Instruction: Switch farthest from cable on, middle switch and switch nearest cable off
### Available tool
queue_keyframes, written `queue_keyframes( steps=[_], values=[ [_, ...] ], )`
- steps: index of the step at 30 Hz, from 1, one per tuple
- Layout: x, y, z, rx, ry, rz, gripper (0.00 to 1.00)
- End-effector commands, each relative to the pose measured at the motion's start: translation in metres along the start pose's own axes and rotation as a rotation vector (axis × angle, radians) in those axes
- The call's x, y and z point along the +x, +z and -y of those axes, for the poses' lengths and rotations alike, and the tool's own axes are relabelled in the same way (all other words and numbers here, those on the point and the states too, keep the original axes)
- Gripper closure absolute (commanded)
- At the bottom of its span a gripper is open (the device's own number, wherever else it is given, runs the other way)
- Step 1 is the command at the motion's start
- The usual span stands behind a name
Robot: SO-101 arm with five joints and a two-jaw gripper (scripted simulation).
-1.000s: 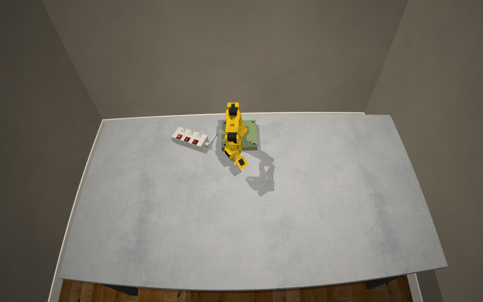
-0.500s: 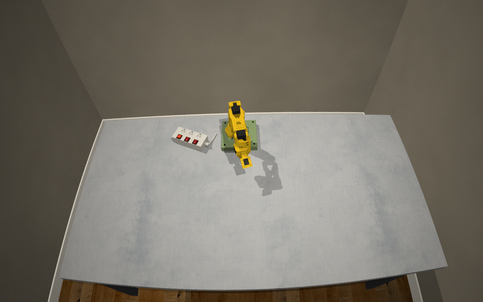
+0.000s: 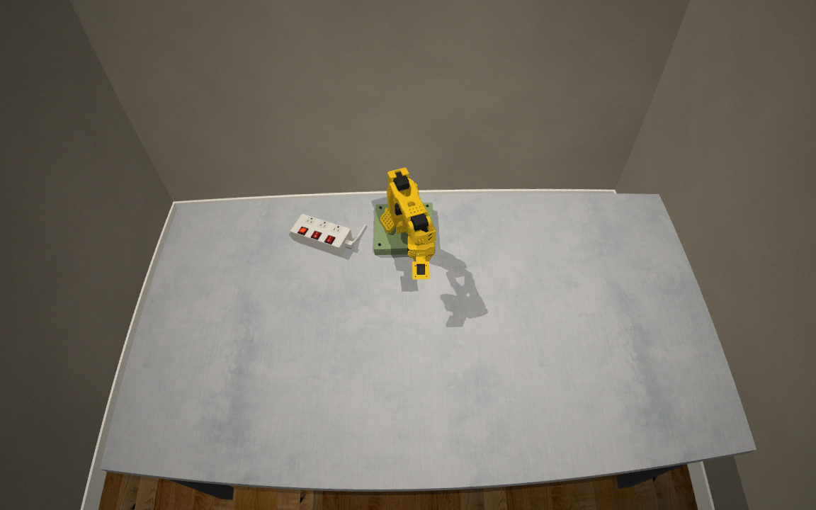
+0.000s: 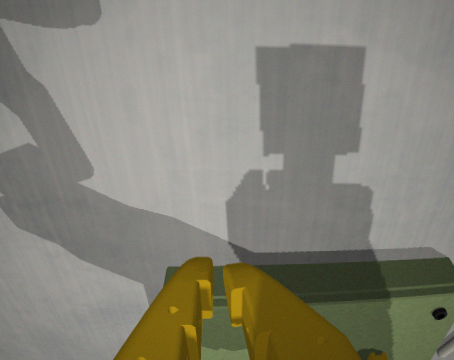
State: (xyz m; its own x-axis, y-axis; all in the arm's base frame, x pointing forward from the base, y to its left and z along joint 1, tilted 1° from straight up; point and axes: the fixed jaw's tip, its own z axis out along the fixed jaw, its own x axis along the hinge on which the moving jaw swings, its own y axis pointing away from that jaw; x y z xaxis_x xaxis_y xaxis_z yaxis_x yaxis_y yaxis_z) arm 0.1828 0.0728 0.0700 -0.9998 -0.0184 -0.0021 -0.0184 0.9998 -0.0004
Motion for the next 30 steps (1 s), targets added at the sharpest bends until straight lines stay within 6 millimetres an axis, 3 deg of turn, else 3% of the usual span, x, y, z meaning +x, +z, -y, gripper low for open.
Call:
queue_keyframes(
  steps=[1,30],
  values=[
    [0.007,-0.001,-0.007,0.002,0.075,-0.008,1.00],
    [0.026,-0.003,-0.036,0.006,0.415,-0.008,1.00]
  ],
)
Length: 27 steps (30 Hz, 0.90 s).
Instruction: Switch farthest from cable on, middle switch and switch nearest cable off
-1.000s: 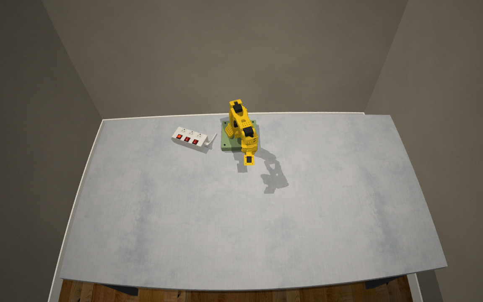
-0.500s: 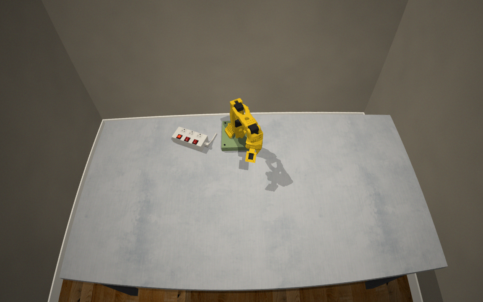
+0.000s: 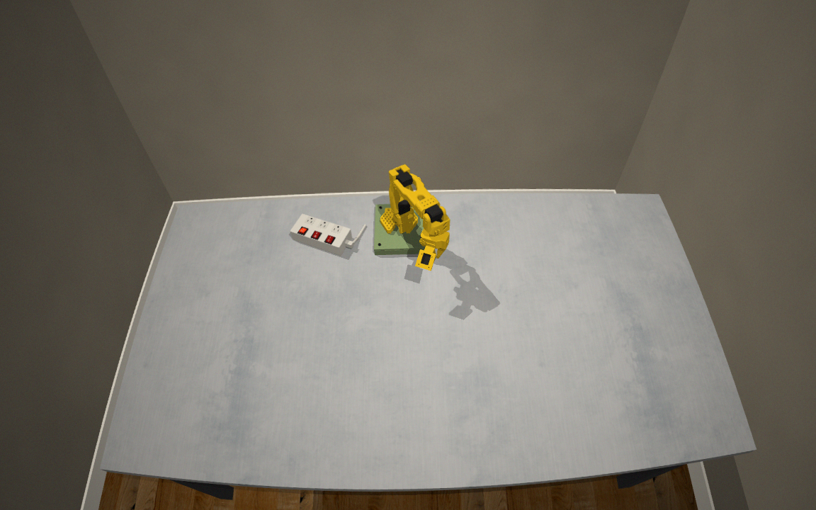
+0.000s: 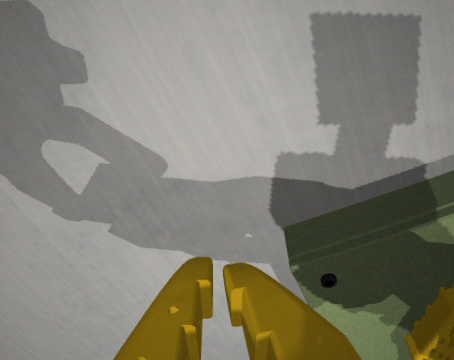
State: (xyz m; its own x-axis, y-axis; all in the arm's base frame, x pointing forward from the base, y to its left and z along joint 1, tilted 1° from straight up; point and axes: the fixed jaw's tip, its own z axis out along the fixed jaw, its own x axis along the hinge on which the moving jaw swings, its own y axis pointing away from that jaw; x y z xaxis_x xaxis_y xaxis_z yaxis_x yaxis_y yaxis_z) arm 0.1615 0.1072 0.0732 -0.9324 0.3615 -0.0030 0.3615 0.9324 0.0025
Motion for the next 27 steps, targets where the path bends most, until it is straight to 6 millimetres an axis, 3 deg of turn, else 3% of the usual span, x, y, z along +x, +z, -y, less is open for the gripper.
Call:
queue_keyframes(
  steps=[1,27],
  values=[
    [0.006,0.000,0.001,0.010,0.035,-0.008,1.00],
    [0.017,-0.001,-0.004,0.011,0.158,-0.007,1.00]
  ],
)
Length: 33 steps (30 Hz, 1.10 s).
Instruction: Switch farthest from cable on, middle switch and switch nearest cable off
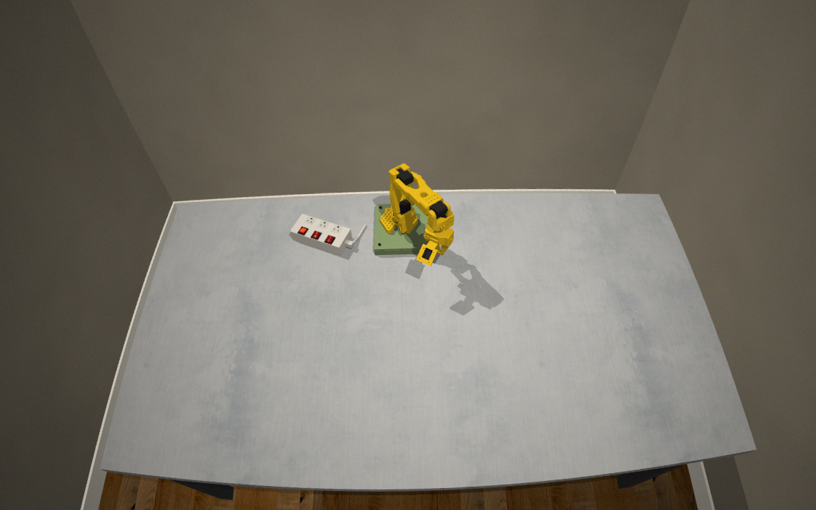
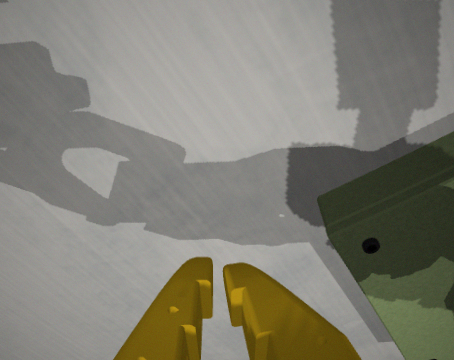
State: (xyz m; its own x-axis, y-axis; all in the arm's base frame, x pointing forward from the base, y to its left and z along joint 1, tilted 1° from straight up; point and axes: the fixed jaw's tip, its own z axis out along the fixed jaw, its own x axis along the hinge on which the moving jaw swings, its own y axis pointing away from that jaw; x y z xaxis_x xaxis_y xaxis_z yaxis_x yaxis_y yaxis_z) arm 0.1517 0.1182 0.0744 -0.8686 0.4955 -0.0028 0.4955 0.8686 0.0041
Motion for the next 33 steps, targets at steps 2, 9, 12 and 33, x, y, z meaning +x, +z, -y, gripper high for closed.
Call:
queue_keyframes(
  steps=[2,9,12,33],
  values=[
    [0.0037,0.0003,0.0031,0.013,0.013,-0.006,1.00],
    [0.0042,0.0003,0.0030,0.013,0.018,-0.006,1.00],
    [0.0044,0.0003,0.0029,0.013,0.020,-0.006,1.00],
    [0.0045,0.0003,0.0029,0.013,0.021,-0.006,1.00]
  ],
)
